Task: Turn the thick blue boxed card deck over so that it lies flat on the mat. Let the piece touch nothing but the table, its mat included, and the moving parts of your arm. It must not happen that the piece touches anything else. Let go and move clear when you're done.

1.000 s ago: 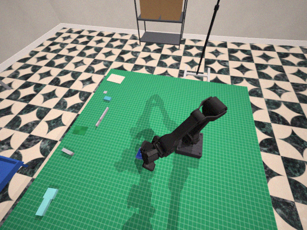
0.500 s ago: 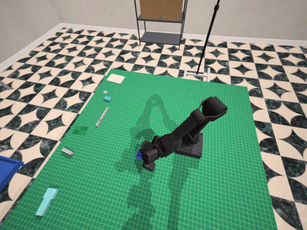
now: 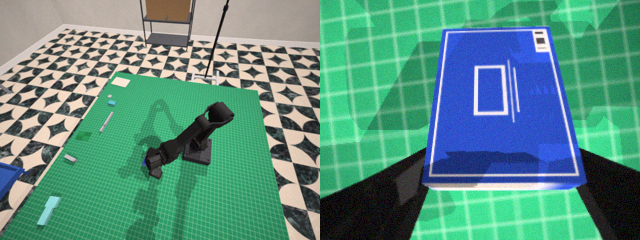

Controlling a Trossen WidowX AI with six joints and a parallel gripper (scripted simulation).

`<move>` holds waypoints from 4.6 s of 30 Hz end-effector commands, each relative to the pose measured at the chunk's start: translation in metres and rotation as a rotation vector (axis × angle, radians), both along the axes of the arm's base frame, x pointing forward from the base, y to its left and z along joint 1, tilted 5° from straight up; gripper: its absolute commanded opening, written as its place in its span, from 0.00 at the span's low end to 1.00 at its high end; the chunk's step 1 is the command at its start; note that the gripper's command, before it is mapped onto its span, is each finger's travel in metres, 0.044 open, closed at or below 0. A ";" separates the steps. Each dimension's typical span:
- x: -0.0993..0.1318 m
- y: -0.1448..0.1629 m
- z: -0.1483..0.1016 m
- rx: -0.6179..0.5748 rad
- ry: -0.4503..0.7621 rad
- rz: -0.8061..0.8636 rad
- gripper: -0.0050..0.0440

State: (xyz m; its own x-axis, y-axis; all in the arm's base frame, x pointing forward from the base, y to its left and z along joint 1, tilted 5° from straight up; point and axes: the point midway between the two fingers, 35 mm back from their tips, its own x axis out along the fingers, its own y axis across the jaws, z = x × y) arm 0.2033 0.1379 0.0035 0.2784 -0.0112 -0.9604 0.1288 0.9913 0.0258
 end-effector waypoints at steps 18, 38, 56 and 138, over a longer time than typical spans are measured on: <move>-0.003 0.005 -0.015 0.035 0.177 0.009 0.85; -0.011 0.006 -0.039 0.056 0.350 0.016 0.85; -0.011 0.006 -0.039 0.055 0.350 0.016 0.85; -0.004 0.006 0.003 0.064 0.326 0.016 1.00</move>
